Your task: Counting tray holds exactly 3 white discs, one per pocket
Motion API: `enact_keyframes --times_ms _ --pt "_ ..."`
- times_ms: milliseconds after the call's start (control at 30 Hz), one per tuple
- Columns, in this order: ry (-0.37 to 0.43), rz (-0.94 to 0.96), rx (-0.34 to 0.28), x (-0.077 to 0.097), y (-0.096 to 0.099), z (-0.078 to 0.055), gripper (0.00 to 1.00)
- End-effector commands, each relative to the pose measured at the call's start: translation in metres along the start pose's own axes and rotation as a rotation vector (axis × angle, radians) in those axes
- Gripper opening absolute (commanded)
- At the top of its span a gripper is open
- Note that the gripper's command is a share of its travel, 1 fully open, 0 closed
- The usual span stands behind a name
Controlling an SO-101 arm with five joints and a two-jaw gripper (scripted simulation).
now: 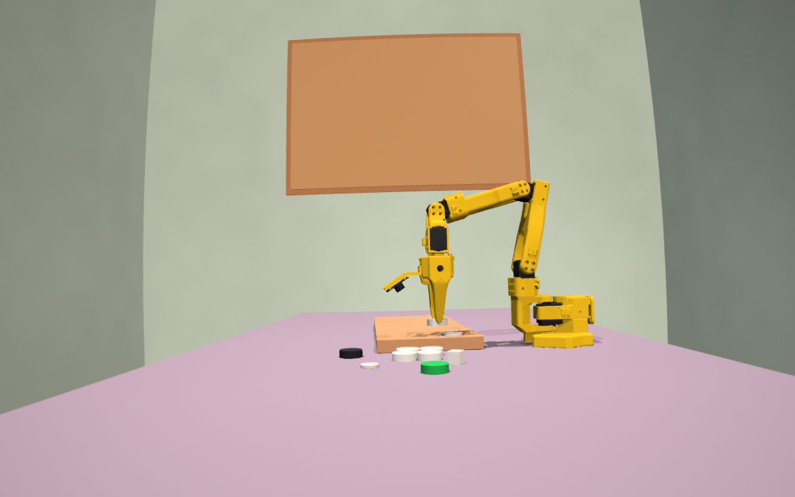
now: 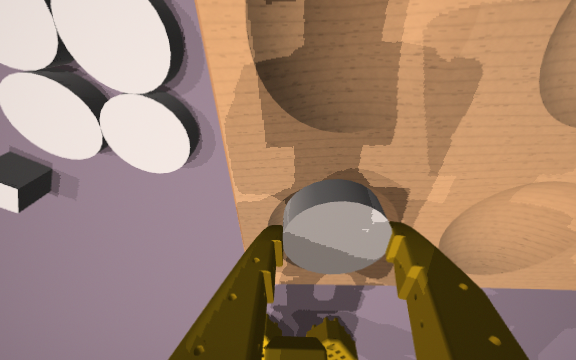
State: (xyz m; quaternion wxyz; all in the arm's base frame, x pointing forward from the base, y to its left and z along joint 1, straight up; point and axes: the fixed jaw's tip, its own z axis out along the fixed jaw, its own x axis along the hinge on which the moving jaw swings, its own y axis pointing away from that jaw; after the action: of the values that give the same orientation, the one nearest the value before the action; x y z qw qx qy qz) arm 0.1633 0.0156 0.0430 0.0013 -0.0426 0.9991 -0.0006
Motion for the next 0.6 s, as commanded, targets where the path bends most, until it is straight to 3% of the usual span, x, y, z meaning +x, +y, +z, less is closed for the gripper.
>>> enact_keyframes --times_ms 0,567 --pt "-0.052 0.078 0.003 -0.007 -0.014 -0.008 0.00" --pt "-0.051 0.344 0.011 0.000 -0.060 -0.008 0.00"
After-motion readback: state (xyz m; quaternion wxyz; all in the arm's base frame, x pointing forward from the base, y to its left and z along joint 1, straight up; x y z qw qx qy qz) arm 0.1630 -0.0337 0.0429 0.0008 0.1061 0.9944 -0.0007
